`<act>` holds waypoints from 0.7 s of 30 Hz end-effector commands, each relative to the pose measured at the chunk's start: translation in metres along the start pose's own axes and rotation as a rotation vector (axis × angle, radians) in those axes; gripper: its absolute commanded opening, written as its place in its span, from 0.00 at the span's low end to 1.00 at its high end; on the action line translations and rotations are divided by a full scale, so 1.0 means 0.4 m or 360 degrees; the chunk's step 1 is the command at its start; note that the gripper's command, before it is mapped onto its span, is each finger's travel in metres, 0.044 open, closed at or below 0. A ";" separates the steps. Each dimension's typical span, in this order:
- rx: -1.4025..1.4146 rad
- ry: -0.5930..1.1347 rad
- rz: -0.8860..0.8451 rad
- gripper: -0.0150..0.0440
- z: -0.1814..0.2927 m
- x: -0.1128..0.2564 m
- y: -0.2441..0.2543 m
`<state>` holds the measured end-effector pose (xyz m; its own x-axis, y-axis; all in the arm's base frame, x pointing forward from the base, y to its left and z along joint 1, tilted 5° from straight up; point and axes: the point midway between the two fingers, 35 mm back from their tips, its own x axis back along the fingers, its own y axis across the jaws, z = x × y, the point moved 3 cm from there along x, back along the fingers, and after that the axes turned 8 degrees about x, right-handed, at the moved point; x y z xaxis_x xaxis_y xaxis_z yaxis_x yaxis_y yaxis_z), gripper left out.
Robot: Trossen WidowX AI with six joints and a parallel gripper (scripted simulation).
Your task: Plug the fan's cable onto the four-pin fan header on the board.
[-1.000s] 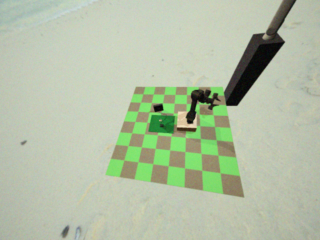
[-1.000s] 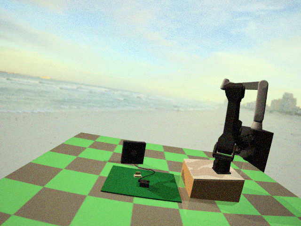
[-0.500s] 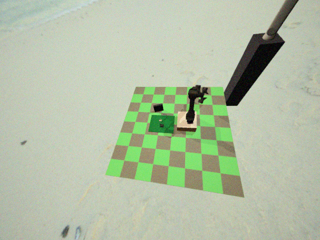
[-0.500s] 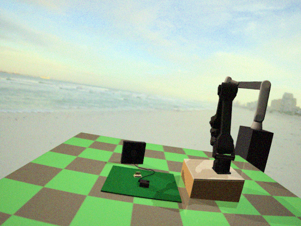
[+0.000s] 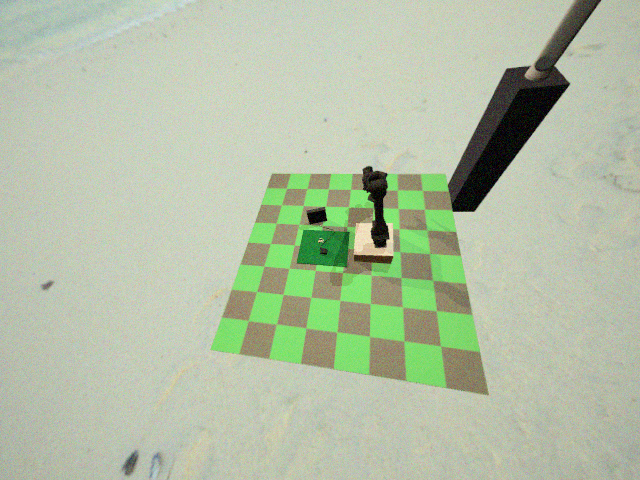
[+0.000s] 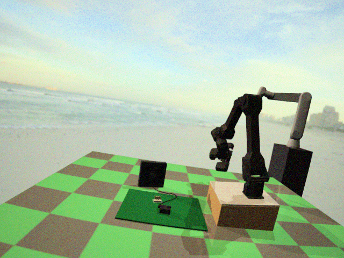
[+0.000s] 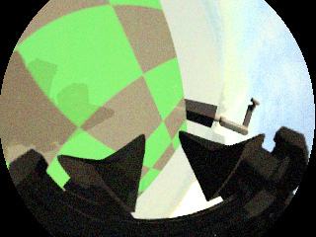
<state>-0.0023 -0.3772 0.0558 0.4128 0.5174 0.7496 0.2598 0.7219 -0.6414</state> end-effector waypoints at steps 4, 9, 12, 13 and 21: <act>0.0016 -0.0277 -0.0184 0.61 -0.195 0.129 0.086; 0.0045 -0.0419 -0.0355 0.61 -0.305 0.248 0.178; 0.0073 -0.0478 -0.0468 0.61 -0.354 0.326 0.241; 0.0086 -0.0493 -0.0508 0.61 -0.369 0.353 0.263; 0.0258 -0.0533 -0.0807 0.61 -0.432 0.582 0.469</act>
<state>0.2675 -0.2395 0.0789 -0.0233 0.2659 0.9637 0.2376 0.9378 -0.2530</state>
